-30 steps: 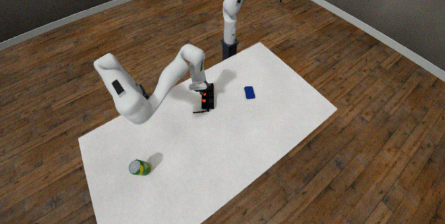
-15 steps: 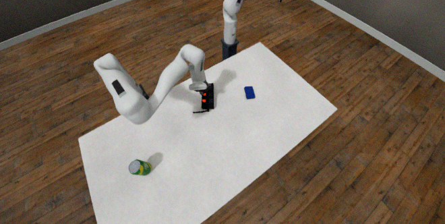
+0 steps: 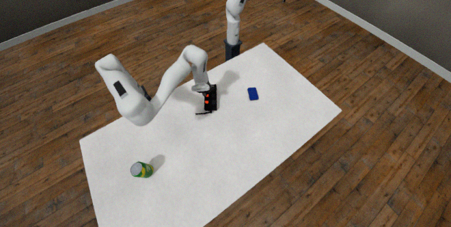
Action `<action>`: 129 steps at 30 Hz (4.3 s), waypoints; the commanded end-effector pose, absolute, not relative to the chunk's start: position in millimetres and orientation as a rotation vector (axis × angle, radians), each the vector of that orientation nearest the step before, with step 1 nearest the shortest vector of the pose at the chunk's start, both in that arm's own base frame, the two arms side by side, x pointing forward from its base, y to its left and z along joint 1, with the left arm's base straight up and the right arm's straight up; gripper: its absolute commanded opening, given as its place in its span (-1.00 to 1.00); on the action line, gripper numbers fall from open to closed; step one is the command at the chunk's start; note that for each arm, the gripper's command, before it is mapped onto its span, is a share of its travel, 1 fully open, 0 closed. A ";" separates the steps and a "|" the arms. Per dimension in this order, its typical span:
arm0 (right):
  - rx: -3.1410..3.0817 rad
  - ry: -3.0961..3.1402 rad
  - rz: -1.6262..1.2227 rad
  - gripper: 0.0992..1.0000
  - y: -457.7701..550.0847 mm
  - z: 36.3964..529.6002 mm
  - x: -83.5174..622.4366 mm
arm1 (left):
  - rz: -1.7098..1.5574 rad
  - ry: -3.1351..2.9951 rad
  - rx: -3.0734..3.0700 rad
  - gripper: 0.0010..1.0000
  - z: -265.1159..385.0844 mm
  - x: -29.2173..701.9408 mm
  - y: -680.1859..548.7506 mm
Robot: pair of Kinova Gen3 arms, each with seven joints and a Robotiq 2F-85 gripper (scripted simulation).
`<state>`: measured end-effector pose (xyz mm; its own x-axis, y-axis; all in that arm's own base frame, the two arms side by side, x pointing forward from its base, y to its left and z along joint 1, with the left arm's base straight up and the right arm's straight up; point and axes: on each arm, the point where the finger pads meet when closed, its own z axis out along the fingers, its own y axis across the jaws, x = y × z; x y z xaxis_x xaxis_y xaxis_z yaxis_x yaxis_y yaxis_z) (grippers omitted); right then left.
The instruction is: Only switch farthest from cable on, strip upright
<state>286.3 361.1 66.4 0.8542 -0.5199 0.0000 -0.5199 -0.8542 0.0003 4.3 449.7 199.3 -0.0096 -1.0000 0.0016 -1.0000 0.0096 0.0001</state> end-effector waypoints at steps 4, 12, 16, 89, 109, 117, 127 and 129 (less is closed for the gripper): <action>3.026 -0.848 0.001 -1.00 361.4 66.9 286.5 | 0.000 -2.232 2.211 1.00 200.0 4.3 450.0; 3.026 -0.848 0.001 -1.00 361.4 66.8 286.5 | 0.000 -2.232 2.211 1.00 200.0 4.3 450.0; 3.026 -0.848 0.001 -1.00 361.4 66.6 286.5 | 0.000 -2.232 2.211 1.00 200.0 4.3 450.0; 3.026 -0.848 0.001 -1.00 361.4 65.6 286.5 | 0.000 -2.232 2.211 1.00 200.0 4.3 450.0; 3.026 -0.848 0.001 -1.00 361.4 65.4 286.5 | 0.000 -2.232 2.211 1.00 200.0 4.3 450.0; 3.026 -0.848 0.001 -1.00 361.4 65.1 286.5 | 0.000 -2.232 2.211 1.00 200.0 4.3 450.0; 3.026 -0.848 0.001 -1.00 361.4 65.1 286.5 | 0.000 -2.232 2.211 1.00 200.0 4.3 450.0; 3.026 -0.848 0.001 -1.00 361.4 65.1 286.5 | 0.000 -2.232 2.211 1.00 200.0 4.3 450.0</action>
